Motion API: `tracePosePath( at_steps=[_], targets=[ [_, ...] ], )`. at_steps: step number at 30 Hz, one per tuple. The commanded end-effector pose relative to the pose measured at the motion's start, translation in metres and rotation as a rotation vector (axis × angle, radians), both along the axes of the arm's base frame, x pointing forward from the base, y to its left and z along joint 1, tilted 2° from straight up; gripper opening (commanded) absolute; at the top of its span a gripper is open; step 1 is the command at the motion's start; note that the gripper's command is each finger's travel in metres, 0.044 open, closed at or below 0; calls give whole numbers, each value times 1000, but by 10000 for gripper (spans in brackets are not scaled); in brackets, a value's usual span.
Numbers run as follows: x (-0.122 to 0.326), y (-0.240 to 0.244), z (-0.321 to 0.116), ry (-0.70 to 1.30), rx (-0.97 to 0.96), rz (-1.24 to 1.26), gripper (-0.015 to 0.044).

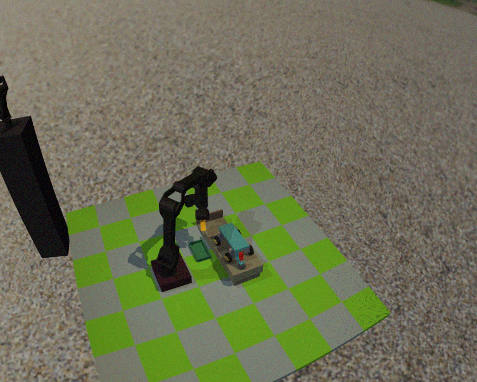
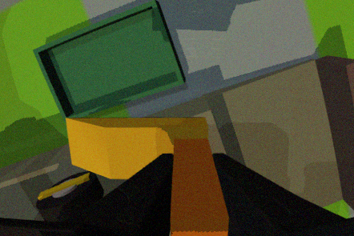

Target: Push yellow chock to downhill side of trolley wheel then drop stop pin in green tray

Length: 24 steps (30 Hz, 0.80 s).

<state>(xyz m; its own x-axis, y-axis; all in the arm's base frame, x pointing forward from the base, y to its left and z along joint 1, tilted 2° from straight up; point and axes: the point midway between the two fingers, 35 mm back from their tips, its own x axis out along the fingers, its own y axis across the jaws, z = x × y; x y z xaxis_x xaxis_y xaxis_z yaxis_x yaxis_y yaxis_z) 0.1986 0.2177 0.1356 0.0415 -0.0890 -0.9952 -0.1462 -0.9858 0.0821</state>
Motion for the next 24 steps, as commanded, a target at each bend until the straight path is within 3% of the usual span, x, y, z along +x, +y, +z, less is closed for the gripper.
tracePosePath(
  at_steps=[1, 8, 24],
  targets=[
    [1, 1, 2, 2, -11, 119, 0],
    [1, 2, 2, 20, -36, 338, 0],
    [27, 8, -3, 17, -36, 344, 0]
  ],
)
